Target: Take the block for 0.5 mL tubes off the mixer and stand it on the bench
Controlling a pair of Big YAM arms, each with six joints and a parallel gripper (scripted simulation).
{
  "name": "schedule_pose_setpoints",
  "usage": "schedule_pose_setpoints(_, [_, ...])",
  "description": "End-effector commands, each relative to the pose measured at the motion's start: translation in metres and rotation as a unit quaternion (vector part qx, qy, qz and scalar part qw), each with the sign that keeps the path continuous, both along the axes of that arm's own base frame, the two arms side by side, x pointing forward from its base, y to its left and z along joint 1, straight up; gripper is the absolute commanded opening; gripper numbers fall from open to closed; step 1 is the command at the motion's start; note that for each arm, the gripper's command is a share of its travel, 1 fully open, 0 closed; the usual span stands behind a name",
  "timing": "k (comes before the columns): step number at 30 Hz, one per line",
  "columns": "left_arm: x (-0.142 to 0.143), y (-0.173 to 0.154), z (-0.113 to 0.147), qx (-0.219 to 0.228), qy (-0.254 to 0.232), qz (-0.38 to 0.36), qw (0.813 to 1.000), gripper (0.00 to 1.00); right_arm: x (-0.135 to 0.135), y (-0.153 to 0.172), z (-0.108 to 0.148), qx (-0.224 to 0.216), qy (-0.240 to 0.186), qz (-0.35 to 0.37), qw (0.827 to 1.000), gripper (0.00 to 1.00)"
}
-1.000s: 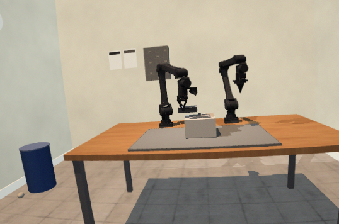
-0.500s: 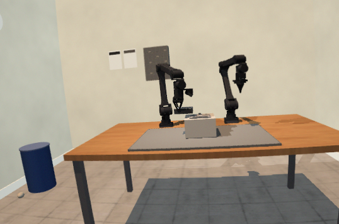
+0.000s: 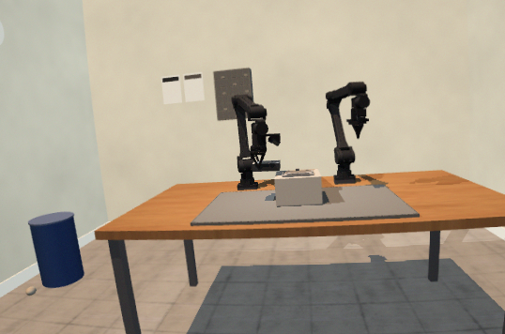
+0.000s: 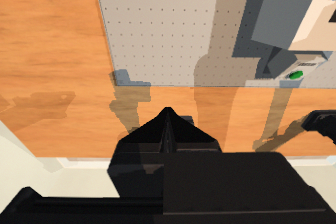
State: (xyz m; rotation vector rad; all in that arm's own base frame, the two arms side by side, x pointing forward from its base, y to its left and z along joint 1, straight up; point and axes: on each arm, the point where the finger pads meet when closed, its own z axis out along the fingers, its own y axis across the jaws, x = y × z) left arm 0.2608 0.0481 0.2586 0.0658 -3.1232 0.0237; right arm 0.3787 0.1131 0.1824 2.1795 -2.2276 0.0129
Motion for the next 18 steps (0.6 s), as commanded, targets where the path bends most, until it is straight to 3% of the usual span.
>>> schedule_pose_setpoints(1, [0.003,0.004,0.005,0.000,-0.005,0.013,1.000,0.00,0.015,-0.017,0.054,0.024,-0.062,-0.006,0.998,0.00])
schedule_pose_setpoints(7, [0.003,0.004,0.005,0.000,-0.006,0.014,1.000,0.00,0.012,-0.027,0.052,0.021,-0.061,-0.003,0.998,0.00])
schedule_pose_setpoints(13, [0.003,0.004,0.005,0.000,-0.006,0.014,1.000,0.00,0.007,-0.040,0.031,0.012,-0.045,-0.003,0.999,0.00])
schedule_pose_setpoints(18, [0.003,0.004,0.005,0.000,-0.006,0.014,1.000,0.00,0.015,-0.049,0.048,0.017,-0.069,-0.009,0.997,0.00])
